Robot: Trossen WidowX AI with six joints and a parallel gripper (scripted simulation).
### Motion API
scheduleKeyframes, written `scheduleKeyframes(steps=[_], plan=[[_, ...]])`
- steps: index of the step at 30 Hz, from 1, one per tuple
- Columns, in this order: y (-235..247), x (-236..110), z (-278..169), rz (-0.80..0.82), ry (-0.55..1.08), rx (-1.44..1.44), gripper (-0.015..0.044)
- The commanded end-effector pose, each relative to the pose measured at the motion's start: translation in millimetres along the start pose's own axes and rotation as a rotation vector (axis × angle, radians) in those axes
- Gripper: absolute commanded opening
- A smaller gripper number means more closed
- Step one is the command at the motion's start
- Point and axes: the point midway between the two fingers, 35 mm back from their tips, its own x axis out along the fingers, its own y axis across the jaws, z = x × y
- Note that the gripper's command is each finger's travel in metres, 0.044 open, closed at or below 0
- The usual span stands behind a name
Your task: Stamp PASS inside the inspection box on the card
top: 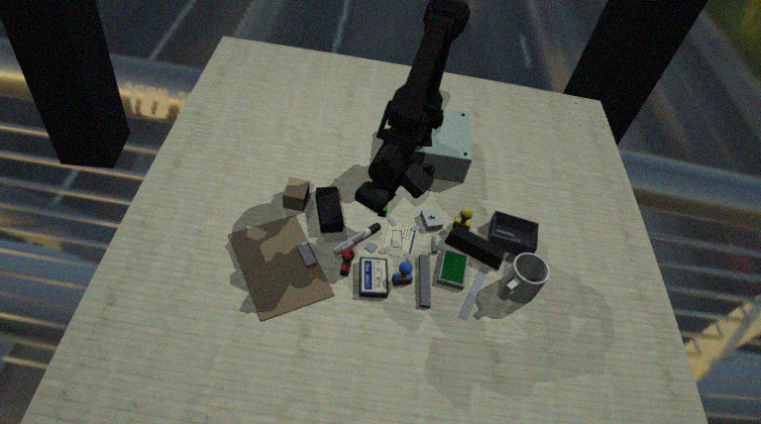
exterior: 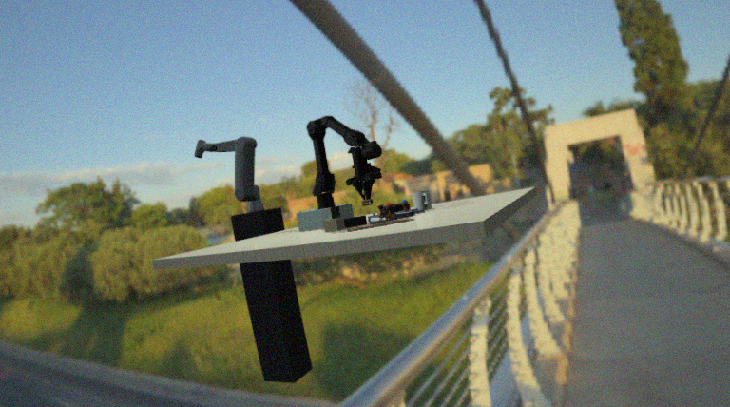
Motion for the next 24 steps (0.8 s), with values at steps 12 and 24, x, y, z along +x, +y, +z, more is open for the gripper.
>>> scheduleKeyframes(steps=[12, 24], plan=[[12.6, 0.5, -58.8, 0.001, 0.002, -0.002, 0.0000], [11.3, 16.3, -59.5, 0.001, 0.002, -0.002, 0.0000]])
